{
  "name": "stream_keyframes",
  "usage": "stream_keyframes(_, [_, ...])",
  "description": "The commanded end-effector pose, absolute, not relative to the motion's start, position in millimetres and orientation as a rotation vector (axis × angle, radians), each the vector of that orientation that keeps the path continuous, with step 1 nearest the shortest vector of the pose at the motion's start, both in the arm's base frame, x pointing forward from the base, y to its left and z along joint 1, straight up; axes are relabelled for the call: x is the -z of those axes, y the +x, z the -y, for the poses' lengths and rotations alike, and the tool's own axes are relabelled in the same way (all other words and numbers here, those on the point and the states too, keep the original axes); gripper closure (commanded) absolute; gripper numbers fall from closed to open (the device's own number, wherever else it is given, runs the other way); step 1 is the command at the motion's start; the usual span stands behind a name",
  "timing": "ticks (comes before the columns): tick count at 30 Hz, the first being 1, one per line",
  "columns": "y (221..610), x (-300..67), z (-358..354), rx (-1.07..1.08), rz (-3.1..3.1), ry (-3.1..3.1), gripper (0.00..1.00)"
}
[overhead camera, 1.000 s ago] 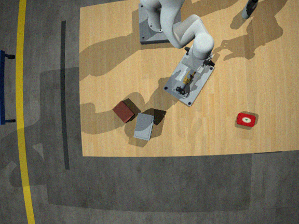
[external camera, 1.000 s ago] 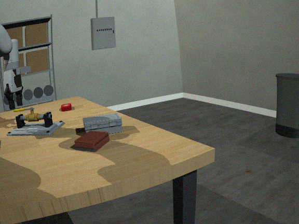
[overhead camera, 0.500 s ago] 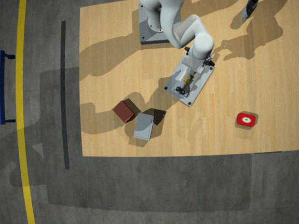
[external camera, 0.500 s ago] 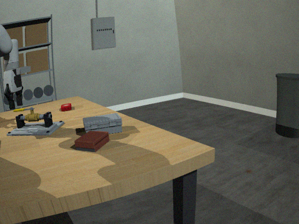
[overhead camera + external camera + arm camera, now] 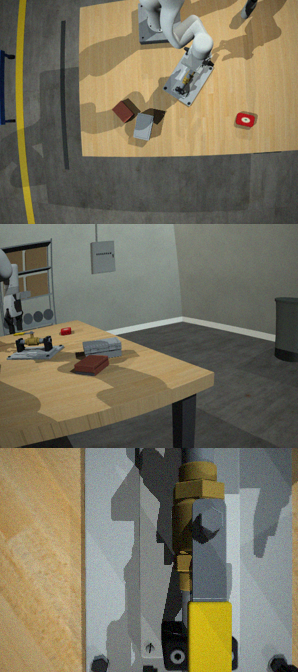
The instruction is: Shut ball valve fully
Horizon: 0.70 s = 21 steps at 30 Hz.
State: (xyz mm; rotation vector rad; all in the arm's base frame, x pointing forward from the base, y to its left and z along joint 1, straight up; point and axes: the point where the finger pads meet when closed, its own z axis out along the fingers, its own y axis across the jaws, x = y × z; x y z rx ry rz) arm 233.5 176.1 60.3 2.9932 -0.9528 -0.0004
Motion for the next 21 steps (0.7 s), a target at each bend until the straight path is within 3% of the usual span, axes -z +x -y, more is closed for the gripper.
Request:
stream_keyframes(1, [234, -58, -177, -0.002, 0.953, 2.995, 0.31])
stream_keyframes(21, [234, -46, -177, -0.002, 0.953, 2.995, 0.31])
